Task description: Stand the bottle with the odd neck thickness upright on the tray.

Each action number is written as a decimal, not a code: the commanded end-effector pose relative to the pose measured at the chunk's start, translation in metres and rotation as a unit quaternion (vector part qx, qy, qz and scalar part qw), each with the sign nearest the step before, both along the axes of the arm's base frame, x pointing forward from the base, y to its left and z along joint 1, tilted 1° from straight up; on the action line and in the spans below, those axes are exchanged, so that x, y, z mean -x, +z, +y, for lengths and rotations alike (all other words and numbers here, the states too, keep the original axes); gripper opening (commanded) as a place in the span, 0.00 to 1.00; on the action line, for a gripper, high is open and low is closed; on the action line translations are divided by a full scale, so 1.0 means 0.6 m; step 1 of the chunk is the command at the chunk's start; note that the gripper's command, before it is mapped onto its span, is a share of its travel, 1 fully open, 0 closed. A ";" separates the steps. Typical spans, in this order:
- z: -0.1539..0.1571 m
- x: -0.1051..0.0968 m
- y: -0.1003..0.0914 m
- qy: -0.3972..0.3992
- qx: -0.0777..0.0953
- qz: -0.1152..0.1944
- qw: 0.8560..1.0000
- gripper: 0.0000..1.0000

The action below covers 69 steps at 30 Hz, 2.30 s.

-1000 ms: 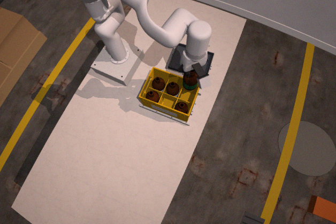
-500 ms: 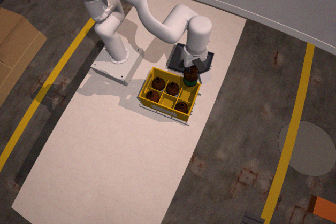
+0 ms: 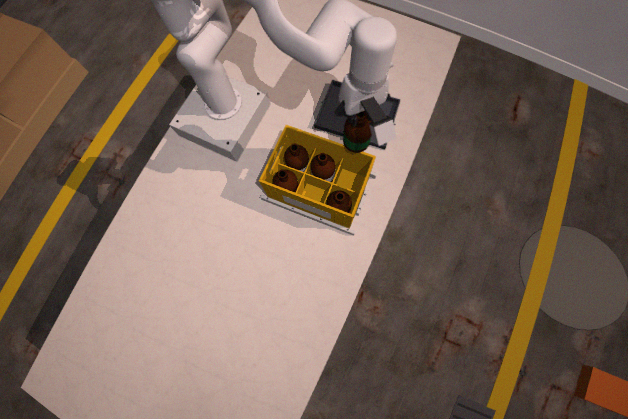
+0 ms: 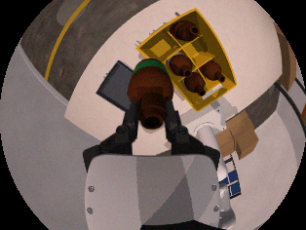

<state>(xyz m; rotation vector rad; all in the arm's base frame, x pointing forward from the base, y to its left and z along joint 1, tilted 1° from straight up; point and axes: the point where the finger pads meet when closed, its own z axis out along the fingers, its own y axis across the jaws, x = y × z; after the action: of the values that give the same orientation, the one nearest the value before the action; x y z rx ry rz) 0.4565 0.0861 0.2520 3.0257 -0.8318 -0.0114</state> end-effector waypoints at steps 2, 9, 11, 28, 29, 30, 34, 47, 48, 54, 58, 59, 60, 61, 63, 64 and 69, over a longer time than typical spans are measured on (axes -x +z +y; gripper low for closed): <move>0.011 0.004 0.003 0.000 0.000 -0.002 1.000 0.00; 0.035 0.017 0.004 0.000 0.000 -0.003 1.000 0.00; 0.041 0.021 0.004 0.000 0.000 -0.003 1.000 0.00; 0.095 0.049 0.005 0.000 -0.001 -0.003 1.000 0.00; 0.098 0.051 0.005 0.000 -0.001 -0.004 1.000 0.00; 0.102 0.053 0.005 0.000 -0.001 -0.004 1.000 0.00; 0.109 0.057 0.005 0.000 -0.001 -0.004 1.000 0.00; 0.154 0.081 0.006 0.000 -0.001 -0.004 1.000 0.00; 0.157 0.083 0.006 0.000 -0.001 -0.004 1.000 0.00; 0.170 0.090 0.007 0.000 -0.001 -0.004 1.000 0.00; 0.182 0.096 0.007 0.000 -0.001 -0.005 1.000 0.00; 0.185 0.098 0.007 0.000 -0.001 -0.005 1.000 0.00; 0.188 0.100 0.007 0.000 -0.001 -0.005 1.000 0.00; 0.191 0.101 0.007 0.000 -0.001 -0.005 1.000 0.00; 0.197 0.104 0.007 0.000 -0.001 -0.005 1.000 0.00; 0.200 0.106 0.007 0.000 -0.001 -0.005 1.000 0.00; 0.208 0.110 0.008 0.000 -0.001 -0.005 1.000 0.00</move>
<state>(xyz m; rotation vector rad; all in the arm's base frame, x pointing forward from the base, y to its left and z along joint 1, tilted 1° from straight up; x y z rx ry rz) 0.3912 0.2074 0.2548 3.0275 -0.8333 -0.0025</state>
